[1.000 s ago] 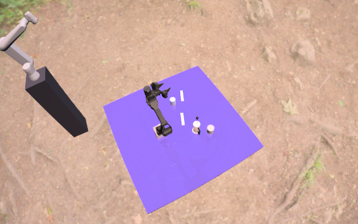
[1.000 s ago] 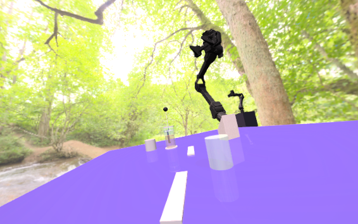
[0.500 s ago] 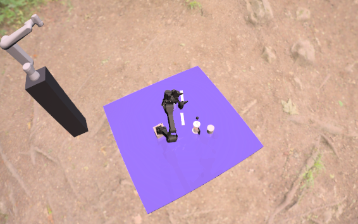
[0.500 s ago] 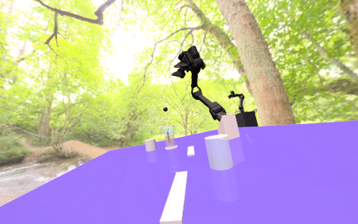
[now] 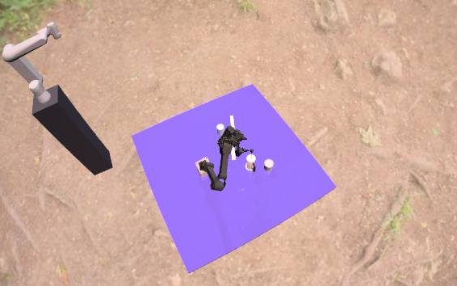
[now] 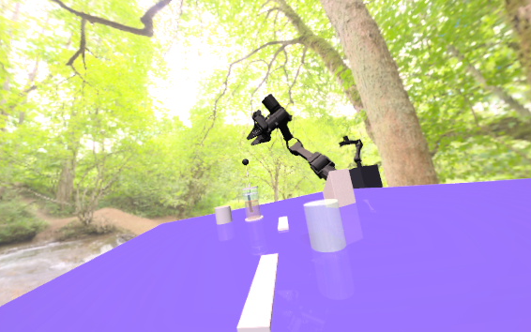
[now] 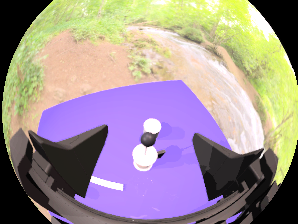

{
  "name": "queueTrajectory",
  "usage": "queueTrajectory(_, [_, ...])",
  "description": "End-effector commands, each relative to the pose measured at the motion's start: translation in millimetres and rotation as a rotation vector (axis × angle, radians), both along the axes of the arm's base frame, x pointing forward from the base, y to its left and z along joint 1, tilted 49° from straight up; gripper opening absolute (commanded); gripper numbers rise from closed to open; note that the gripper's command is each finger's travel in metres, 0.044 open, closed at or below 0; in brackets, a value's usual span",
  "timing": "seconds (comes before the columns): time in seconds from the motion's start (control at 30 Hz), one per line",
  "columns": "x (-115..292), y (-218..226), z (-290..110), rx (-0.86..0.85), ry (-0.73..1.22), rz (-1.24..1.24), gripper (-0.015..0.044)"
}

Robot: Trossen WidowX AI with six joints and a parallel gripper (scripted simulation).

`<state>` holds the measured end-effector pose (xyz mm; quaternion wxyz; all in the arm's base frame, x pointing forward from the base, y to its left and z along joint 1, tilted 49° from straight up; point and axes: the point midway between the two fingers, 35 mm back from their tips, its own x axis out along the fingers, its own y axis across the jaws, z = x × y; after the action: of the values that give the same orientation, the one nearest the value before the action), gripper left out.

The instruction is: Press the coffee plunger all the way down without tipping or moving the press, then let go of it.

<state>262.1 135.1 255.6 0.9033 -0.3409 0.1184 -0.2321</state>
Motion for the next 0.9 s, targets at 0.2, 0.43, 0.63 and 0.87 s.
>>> queueTrajectory(0.2, [8,-26,-29,0.0,0.018,-0.013,0.044])
queueTrajectory(0.43, [8,-48,-39,-0.011,0.001,-0.007,0.044])
queueTrajectory(0.63, [9,-48,-39,-0.011,0.002,-0.006,0.044])
queueTrajectory(0.87, [16,-52,-40,-0.009,0.004,-0.007,0.044])
